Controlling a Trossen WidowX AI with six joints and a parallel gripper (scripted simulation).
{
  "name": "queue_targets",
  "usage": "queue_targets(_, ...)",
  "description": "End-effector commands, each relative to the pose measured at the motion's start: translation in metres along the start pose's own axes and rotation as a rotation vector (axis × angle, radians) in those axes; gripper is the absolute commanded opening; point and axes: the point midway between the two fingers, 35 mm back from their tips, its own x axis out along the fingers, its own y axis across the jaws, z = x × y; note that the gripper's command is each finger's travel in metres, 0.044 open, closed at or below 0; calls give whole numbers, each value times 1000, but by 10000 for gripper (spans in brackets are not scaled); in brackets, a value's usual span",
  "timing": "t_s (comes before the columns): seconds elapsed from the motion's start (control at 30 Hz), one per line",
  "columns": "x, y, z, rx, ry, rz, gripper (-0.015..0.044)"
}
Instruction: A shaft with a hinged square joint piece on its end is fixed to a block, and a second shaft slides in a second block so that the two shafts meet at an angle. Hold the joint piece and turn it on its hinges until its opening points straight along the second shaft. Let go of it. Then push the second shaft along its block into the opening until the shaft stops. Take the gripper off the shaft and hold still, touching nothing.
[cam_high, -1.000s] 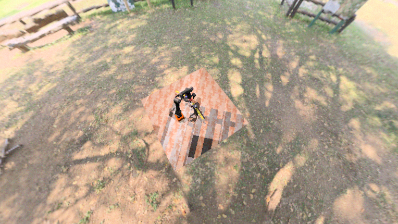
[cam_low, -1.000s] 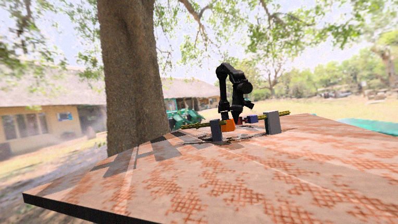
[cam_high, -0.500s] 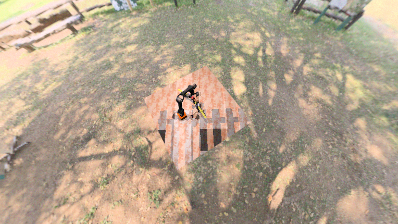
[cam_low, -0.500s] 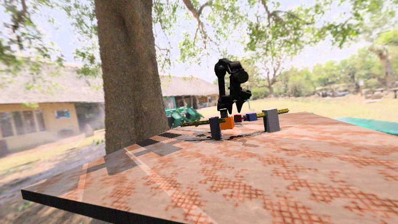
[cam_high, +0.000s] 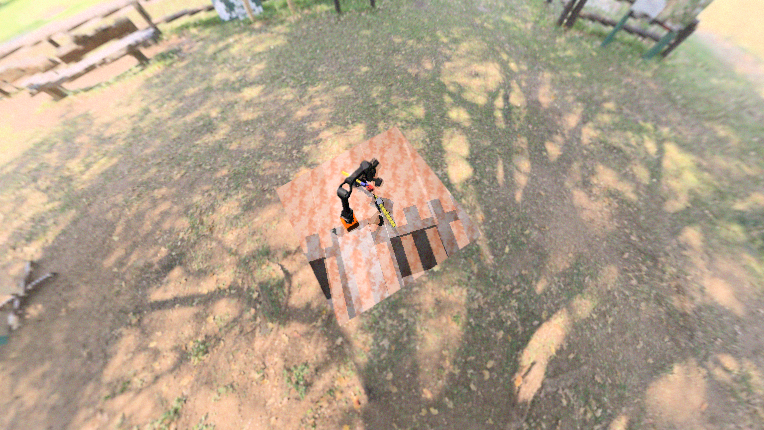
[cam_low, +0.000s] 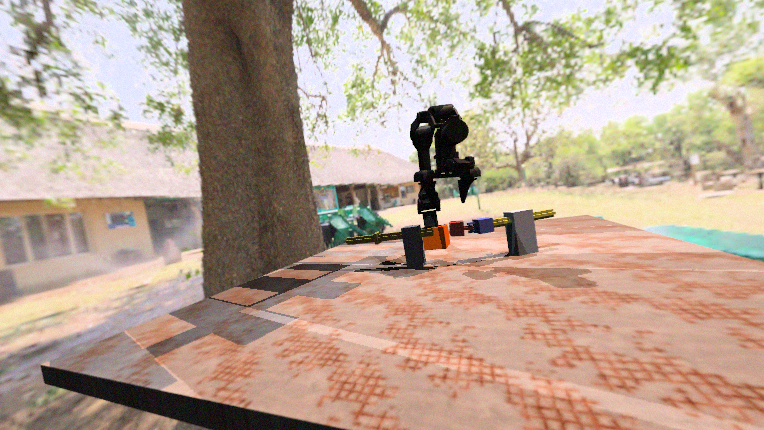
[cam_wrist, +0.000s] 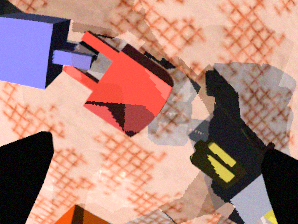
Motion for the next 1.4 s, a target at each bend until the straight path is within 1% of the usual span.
queue_targets(0.0, -11, -1, -1, 119, -11, 15, 440)
queue_targets(0.5, -53, -5, -12, 624, -24, 77, 440)
queue_targets(0.67, -55, -5, -12, 646, -24, 80, 440)
queue_targets(0.73, -50, -12, -16, 646, -24, 79, 440)
queue_targets(0.83, -25, -45, -34, 647, -24, 74, 440)
queue_targets(0.9, -14, -58, -43, 647, -24, 72, 440)
queue_targets(1.1, -12, -60, -45, 666, -23, 71, 440)
queue_targets(1.37, -9, -59, -44, 892, -13, 62, 440)
